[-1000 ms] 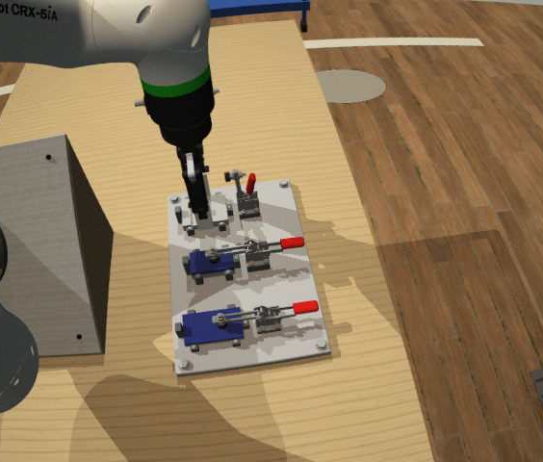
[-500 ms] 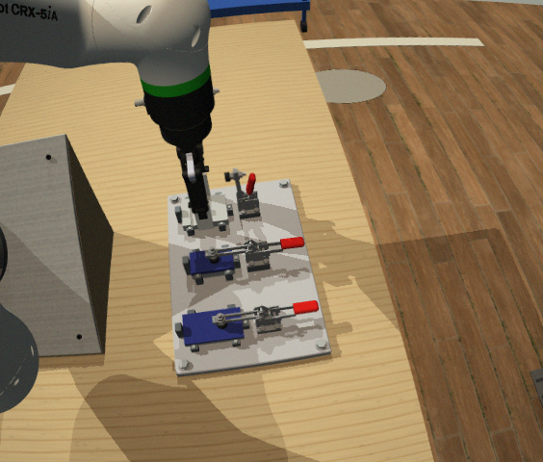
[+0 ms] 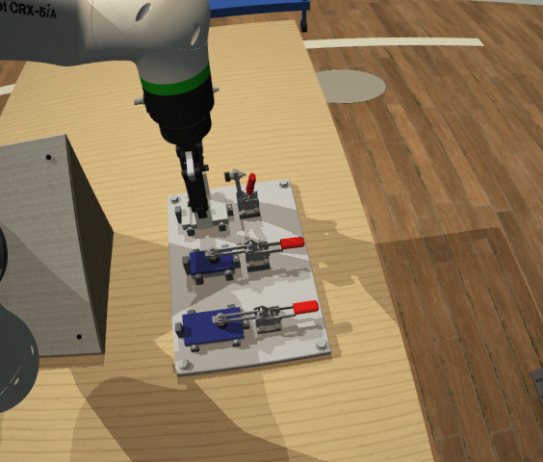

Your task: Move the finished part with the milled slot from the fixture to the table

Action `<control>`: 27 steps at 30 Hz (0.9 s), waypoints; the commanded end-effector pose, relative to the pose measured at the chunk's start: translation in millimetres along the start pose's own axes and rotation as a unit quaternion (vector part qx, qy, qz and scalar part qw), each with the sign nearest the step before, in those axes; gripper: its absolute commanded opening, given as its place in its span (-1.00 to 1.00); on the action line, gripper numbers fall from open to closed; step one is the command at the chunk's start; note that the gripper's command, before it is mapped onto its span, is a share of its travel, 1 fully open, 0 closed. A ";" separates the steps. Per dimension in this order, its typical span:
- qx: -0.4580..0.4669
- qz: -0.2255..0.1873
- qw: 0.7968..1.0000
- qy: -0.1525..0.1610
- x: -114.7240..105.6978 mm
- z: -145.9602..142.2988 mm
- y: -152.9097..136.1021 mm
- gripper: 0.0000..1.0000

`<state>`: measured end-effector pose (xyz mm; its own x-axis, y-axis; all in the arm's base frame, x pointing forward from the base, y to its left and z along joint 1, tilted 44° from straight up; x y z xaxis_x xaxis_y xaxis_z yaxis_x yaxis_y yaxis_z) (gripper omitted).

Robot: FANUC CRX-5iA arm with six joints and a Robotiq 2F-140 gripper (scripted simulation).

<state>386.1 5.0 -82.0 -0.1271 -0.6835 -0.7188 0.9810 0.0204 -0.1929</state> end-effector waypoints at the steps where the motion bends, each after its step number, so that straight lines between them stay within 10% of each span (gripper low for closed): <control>1: 0.000 0.000 1.000 0.000 -2.8 -0.1 0.1 -1.00; 27: 0.000 0.000 1.000 0.000 -27.0 -0.1 0.1 -1.00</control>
<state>389.1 21.3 -64.8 -0.1271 -0.6835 -0.7188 0.9810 0.0204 -0.1929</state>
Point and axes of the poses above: the point where the finger pads meet when closed, its own x axis out along the fingers, its own z axis across the jaws, y = z × x, the point moved 8 cm from there along -x, back along the fingers, and after that the axes turned 14 degrees about -x, right-handed, at the moved point
